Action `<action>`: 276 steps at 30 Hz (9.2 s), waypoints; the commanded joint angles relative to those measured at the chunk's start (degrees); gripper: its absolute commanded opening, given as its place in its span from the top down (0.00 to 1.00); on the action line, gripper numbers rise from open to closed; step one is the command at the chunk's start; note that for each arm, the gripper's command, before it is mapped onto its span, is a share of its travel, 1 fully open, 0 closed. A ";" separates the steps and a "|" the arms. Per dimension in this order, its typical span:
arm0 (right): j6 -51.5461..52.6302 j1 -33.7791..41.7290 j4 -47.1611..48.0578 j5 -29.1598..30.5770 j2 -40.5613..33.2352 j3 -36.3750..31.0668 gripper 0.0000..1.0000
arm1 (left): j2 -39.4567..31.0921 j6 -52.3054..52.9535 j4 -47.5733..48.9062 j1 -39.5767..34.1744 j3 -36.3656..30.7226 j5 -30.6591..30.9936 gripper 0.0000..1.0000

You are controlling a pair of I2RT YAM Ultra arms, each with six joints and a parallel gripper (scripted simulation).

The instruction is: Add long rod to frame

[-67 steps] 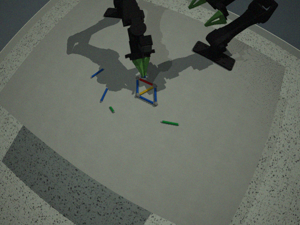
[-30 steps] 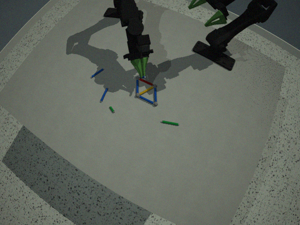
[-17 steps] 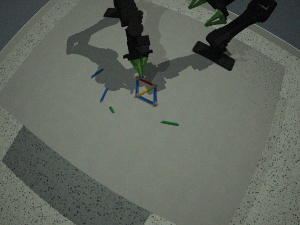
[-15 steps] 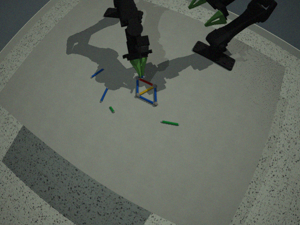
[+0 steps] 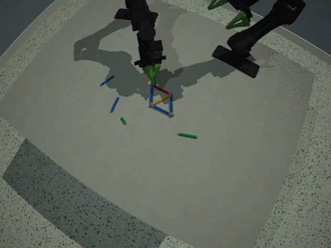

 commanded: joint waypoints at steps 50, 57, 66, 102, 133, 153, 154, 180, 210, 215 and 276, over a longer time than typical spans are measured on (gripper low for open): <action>-0.08 -0.47 2.54 -0.30 0.06 -0.52 1.00 | 1.39 -9.89 -0.95 36.93 -0.01 -15.40 0.00; -0.08 -0.47 2.54 -0.30 0.06 -0.52 1.00 | 1.25 -14.77 -3.62 45.77 0.66 -19.06 0.00; -0.08 -0.47 2.54 -0.30 0.06 -0.52 1.00 | 1.75 -20.49 -6.17 64.54 1.12 -24.98 0.00; -0.08 -0.47 2.54 -0.30 0.06 -0.52 1.00 | 4.65 -32.57 -9.92 111.49 1.63 -38.81 0.00; -0.08 -0.47 2.54 -0.30 0.06 -0.52 1.00 | 33.39 8.76 10.34 65.19 -1.80 -6.62 0.00; -0.08 -0.47 2.54 -0.30 0.06 -0.52 1.00 | 51.99 39.92 25.30 41.83 -5.19 17.95 0.00; -0.08 -0.47 2.54 -0.30 0.06 -0.52 1.00 | 52.92 41.65 26.27 40.59 -5.15 19.28 0.00; -0.08 -0.47 2.54 -0.30 0.06 -0.52 1.00 | 64.16 48.34 30.17 28.50 -4.51 28.16 0.34; -0.08 -0.47 2.54 -0.30 0.06 -0.52 1.00 | 80.77 -25.19 14.83 26.27 10.52 20.91 0.58; -0.08 -0.47 2.54 -0.30 0.06 -0.52 1.00 | 83.16 -35.53 12.64 25.95 12.78 19.91 0.58; -0.08 -0.47 2.54 -0.30 0.06 -0.52 1.00 | 92.36 -69.38 11.09 23.65 17.20 16.59 0.83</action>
